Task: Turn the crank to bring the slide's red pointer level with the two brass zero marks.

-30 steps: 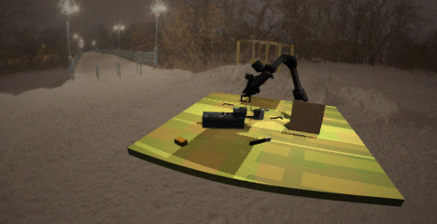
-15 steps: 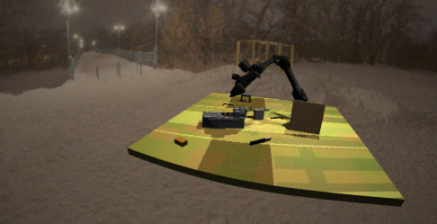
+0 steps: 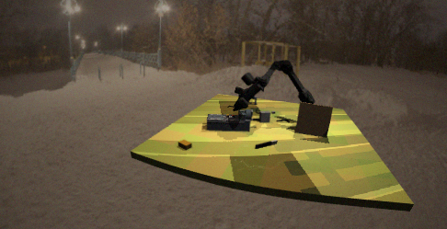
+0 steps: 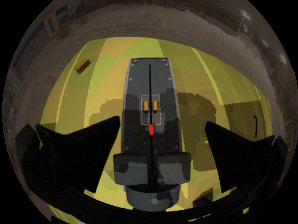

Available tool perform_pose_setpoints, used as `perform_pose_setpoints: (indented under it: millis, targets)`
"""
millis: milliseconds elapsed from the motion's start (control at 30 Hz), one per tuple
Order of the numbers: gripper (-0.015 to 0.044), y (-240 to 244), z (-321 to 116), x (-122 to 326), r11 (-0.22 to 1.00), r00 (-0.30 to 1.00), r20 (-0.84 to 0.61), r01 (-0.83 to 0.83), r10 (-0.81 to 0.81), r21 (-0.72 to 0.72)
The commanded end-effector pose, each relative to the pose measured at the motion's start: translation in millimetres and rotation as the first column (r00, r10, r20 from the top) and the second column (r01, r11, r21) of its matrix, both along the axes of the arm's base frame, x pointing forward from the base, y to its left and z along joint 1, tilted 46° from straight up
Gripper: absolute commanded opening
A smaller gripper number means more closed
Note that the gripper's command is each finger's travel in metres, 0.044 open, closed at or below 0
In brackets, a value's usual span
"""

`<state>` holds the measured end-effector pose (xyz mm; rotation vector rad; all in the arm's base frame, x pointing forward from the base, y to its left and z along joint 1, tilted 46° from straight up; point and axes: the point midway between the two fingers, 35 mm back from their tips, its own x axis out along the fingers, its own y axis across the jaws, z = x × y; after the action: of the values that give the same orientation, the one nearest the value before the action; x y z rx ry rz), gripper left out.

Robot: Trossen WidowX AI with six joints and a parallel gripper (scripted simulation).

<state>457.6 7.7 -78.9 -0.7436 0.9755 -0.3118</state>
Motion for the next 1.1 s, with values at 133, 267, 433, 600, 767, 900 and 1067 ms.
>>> perform_pose_setpoints:
  millis: [133, 267, 433, 600, 767, 900, 1067]
  targets:
    - [0.0440, 2.2, 0.4, 1.6, 1.000, 1.000, 0.007, -0.014, 0.014, 0.005]
    - [0.0440, 2.2, 0.4, 1.6, 1.000, 1.000, 0.007, -0.014, 0.014, 0.005]
    - [0.0440, 3.2, 1.3, 2.0, 1.000, 1.000, 0.007, -0.014, 0.014, 0.005]
    - [0.0440, 30.9, 29.2, 10.7, 1.000, 1.000, 0.010, -0.010, 0.010, 0.006]
    - [0.0440, 46.9, 47.1, 12.6, 1.000, 1.000, 0.012, -0.008, 0.008, 0.006]
    - [0.0440, 50.2, 52.9, -4.2, 1.000, 1.000, 0.004, -0.019, 0.019, 0.010]
    - [0.0440, 53.5, 60.4, -30.7, 0.999, 0.999, -0.008, -0.035, 0.036, 0.017]
